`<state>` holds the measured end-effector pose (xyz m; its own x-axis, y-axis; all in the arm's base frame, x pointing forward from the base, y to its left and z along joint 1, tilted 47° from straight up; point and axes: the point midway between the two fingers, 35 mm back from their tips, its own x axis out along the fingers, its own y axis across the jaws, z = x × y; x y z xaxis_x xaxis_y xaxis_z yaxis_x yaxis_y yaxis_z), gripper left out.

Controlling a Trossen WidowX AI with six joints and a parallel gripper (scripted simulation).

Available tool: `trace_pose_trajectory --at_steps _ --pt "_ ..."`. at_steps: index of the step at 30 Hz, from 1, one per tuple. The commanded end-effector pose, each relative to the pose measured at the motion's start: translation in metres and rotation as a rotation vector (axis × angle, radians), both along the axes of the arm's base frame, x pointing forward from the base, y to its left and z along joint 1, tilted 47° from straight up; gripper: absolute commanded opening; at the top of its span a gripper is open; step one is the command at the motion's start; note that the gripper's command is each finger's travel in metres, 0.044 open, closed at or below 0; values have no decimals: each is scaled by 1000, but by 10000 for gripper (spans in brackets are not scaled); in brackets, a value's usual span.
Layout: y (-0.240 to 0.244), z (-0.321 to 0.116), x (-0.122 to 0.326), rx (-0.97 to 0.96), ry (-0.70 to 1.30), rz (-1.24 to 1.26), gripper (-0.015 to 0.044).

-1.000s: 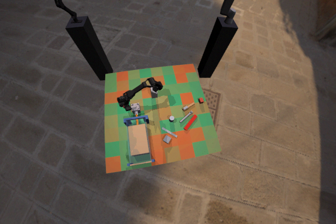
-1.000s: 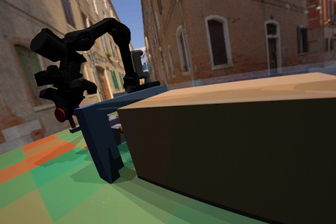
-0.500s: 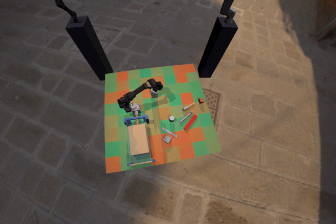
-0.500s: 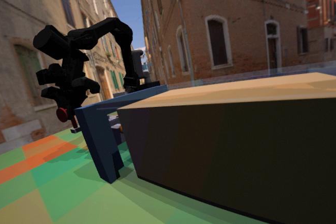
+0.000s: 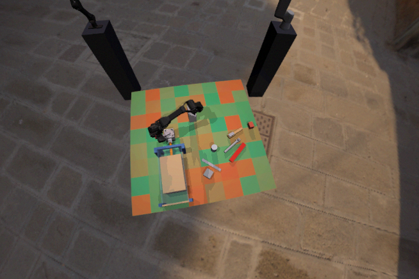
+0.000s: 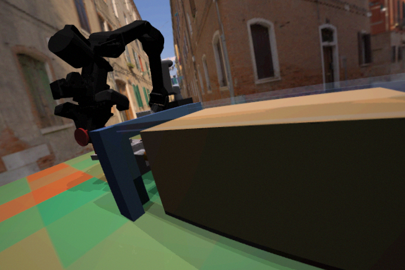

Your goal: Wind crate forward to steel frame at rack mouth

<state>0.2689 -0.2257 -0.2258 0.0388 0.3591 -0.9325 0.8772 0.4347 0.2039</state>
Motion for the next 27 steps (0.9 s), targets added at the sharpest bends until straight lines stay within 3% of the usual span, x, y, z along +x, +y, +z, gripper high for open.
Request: trace_pose_trajectory --at_steps 1,27 --pt "15 7 13 37 -18 6 0" --pt "39 25 36 40 -19 6 0"
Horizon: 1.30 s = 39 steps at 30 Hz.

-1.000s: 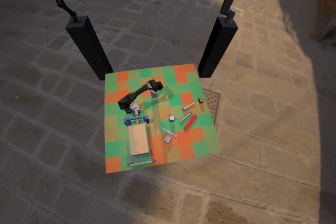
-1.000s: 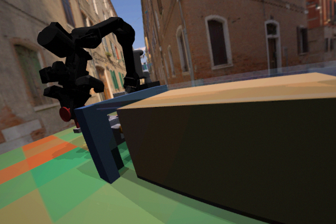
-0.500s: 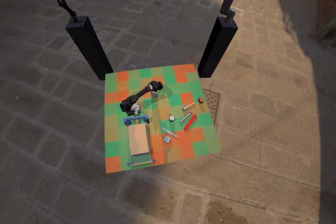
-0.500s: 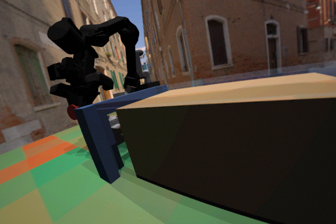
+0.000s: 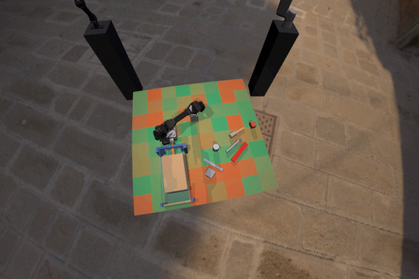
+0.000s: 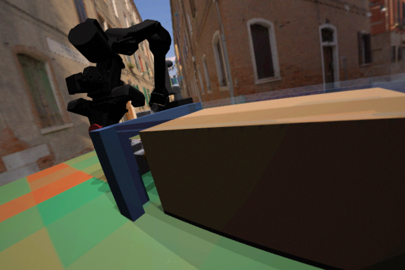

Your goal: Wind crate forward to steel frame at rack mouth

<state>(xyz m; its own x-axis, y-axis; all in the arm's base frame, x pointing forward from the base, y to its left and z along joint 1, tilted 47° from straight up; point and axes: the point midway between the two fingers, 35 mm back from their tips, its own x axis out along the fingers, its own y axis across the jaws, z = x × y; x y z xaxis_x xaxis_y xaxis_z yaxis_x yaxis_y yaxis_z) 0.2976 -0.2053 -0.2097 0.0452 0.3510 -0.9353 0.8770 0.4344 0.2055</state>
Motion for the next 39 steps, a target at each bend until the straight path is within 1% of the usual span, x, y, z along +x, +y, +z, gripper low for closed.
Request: trace_pose_trajectory --at_steps 1,39 --pt "20 10 8 49 -13 8 0" --pt "60 46 18 53 -13 8 0"
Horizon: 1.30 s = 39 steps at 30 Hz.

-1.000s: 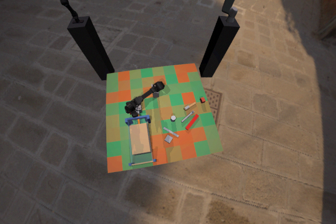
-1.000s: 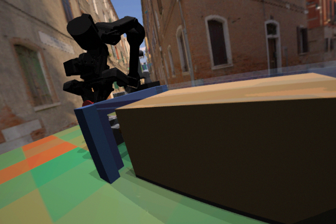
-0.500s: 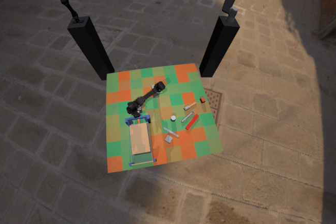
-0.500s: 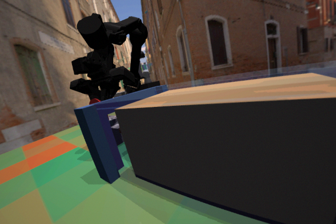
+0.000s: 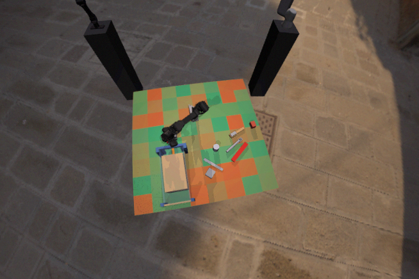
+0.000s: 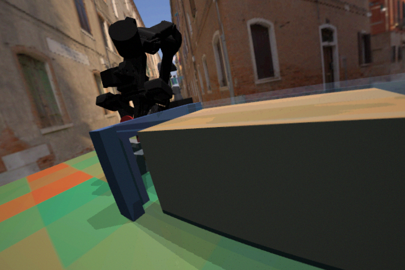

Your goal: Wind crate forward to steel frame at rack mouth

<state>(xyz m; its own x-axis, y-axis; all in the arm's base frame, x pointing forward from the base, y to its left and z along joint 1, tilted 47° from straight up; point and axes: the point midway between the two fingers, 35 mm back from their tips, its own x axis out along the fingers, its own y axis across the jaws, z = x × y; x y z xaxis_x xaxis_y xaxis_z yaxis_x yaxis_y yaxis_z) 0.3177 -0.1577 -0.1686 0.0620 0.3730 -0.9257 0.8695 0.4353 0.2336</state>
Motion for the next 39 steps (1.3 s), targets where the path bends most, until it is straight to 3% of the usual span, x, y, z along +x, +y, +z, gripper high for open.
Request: trace_pose_trajectory --at_steps 1,39 --pt "13 6 -3 30 8 2 0" --pt "47 44 -23 33 11 2 0"
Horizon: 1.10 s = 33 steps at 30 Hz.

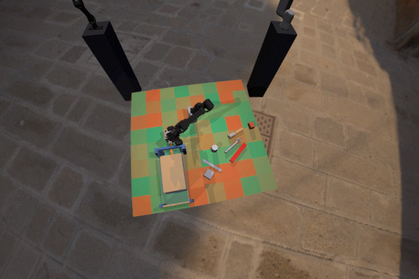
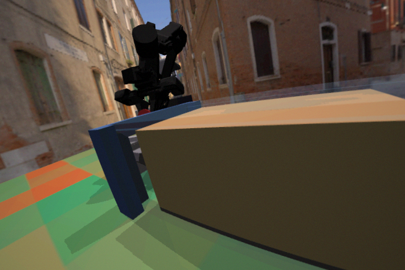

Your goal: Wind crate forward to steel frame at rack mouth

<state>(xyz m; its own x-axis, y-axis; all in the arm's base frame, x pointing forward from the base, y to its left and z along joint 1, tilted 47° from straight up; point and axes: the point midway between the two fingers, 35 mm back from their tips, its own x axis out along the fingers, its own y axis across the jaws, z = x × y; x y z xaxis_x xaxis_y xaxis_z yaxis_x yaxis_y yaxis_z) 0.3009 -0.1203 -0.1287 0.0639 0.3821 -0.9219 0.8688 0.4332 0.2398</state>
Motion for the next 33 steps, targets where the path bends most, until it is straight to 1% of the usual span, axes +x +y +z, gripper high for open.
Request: trace_pose_trajectory --at_steps 1,33 --pt "10 5 -8 23 13 1 0" --pt "26 29 -44 24 16 1 0"
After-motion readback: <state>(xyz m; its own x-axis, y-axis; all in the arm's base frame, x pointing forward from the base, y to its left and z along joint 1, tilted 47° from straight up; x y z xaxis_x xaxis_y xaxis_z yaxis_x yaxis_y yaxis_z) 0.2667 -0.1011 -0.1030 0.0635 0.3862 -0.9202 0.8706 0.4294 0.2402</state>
